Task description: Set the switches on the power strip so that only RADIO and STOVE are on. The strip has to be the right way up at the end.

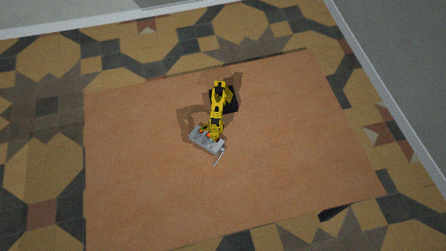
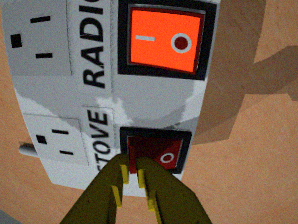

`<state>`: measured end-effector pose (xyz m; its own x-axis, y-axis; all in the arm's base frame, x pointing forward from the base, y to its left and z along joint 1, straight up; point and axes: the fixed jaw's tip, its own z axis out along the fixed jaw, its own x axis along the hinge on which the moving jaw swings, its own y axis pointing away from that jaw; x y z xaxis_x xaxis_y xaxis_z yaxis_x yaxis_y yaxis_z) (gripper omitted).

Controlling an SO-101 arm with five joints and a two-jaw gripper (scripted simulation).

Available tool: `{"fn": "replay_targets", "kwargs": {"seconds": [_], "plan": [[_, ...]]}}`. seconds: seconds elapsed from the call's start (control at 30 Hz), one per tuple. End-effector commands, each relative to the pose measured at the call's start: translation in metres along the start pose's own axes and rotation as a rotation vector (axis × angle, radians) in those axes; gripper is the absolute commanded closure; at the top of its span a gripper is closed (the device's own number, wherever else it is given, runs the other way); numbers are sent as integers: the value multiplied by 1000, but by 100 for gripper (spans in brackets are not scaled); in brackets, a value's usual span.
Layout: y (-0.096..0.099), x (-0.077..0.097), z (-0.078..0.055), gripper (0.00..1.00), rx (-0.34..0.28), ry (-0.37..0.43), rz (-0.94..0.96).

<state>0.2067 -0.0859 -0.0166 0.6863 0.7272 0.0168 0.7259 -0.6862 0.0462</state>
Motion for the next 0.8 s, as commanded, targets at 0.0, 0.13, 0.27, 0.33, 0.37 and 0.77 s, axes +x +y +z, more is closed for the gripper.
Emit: {"fn": "replay_targets", "kwargs": {"seconds": [0.0, 0.13, 0.27, 0.33, 0.37, 0.77], "plan": [[-9, -5, 12, 100, 47, -17, -1], [-9, -5, 12, 100, 47, -17, -1], [-10, -5, 13, 100, 47, -17, -1], [-10, -5, 14, 100, 47, -17, -2], [-10, -5, 14, 100, 47, -17, -2], [-11, -5, 16, 100, 47, -17, -3]]}}
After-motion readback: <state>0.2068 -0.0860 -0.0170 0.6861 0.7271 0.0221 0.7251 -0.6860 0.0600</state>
